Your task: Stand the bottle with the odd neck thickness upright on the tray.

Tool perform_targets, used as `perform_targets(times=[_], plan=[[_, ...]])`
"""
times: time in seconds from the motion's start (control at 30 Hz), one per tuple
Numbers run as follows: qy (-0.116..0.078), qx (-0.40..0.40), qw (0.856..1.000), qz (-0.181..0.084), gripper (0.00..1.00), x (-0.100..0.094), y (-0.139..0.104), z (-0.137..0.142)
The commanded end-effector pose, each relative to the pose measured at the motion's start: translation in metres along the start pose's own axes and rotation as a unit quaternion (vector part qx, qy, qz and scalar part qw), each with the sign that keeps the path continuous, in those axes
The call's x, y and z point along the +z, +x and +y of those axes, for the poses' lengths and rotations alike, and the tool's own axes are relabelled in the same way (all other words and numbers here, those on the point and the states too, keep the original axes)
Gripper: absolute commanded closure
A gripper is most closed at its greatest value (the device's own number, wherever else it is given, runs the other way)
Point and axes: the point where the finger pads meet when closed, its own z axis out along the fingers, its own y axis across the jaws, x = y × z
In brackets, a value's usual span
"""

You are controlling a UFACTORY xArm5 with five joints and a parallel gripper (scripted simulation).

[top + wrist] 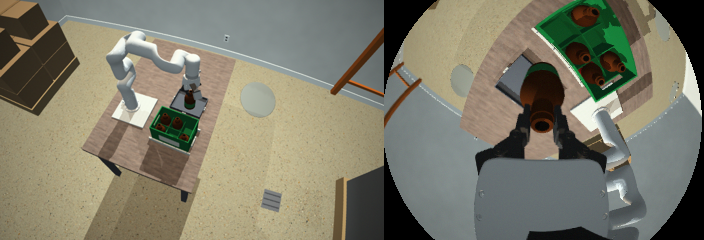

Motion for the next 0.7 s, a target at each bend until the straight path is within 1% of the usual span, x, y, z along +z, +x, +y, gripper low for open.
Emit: perform_targets(times=[0.0, 0.67], plan=[[0.002, 0.0, 1.0, 0.002, 1.0, -0.002, -0.008, -0.004], [0.001, 0.0, 1.0, 0.002, 1.0, -0.002, -0.048, -0.021]])
